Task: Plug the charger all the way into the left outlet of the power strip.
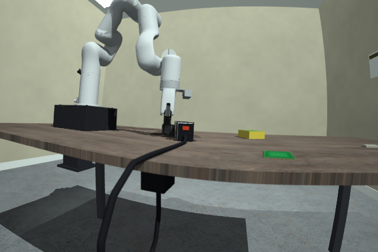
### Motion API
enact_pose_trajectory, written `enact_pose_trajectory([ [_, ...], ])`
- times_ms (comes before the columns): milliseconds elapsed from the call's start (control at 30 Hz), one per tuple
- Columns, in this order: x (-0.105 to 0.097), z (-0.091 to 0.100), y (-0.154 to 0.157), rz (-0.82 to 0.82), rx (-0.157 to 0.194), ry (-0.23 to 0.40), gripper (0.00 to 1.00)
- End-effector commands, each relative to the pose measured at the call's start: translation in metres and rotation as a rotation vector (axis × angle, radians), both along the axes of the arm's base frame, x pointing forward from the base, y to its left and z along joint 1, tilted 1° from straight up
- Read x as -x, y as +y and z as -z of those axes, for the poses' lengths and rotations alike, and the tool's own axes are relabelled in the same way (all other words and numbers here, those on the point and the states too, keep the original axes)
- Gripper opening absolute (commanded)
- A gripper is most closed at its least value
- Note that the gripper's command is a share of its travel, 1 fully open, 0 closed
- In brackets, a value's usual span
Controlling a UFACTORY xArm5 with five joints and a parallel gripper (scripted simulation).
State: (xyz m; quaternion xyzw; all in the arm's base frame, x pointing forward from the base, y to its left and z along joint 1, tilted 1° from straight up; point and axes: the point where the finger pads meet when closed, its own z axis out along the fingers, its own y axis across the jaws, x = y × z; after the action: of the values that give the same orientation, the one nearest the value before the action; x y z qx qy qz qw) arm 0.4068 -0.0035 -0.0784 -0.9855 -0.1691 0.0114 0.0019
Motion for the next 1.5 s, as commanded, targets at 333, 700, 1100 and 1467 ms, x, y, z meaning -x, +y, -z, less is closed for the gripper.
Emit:
enact_pose_trajectory([
  [333,-0.0074,-0.0023,0.0018,-0.002,0.0,-0.011,0.0],
  [700,-0.0075,-0.0021,0.002,-0.002,0.0,-0.009,0.0],
  [1100,-0.0075,-0.0021,0.002,-0.002,0.0,-0.009,0.44],
  [1467,-0.0075,-0.0021,0.002,-0.002,0.0,-0.009,0.44],
])
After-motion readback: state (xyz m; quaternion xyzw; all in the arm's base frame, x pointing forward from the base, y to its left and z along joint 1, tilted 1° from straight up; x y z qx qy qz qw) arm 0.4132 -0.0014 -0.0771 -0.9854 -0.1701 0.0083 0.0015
